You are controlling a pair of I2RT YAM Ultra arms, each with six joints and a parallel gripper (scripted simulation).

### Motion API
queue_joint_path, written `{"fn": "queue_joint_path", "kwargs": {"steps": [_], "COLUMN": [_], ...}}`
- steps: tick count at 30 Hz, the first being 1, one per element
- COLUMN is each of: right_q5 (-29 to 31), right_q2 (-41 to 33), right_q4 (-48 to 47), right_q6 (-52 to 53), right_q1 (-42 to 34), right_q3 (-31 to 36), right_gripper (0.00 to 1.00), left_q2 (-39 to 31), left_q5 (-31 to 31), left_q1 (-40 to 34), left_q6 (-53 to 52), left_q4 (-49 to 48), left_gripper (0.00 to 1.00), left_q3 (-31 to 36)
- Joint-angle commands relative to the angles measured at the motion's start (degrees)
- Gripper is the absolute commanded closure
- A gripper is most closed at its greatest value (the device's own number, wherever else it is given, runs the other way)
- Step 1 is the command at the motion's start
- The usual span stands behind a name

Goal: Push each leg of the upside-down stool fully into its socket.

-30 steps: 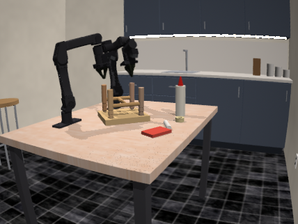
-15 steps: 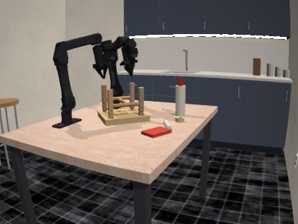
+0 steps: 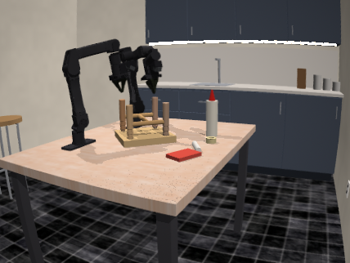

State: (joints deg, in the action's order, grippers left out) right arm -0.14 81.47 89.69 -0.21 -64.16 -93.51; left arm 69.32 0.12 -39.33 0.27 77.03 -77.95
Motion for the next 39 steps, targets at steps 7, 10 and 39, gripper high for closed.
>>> {"fn": "queue_joint_path", "kwargs": {"steps": [7,10,39], "right_q5": [-0.2,-0.2,0.4], "right_q2": [-1.3,-1.3,-4.1], "right_q4": [0.3,0.3,-7.3], "right_q6": [-0.3,-0.3,-0.4], "right_q1": [0.1,0.1,-0.2], "right_q3": [-2.0,-2.0,8.3], "right_gripper": [1.0,1.0,1.0], "left_q2": [-2.6,-3.0,-3.8], "left_q5": [0.2,0.2,0.3], "left_q1": [-0.2,-0.2,-0.1], "left_q6": [0.5,0.5,0.5], "left_q4": [-4.6,-5.4,-5.5], "left_gripper": [1.0,1.0,1.0], "left_q3": [3.3,4.0,2.3]}}
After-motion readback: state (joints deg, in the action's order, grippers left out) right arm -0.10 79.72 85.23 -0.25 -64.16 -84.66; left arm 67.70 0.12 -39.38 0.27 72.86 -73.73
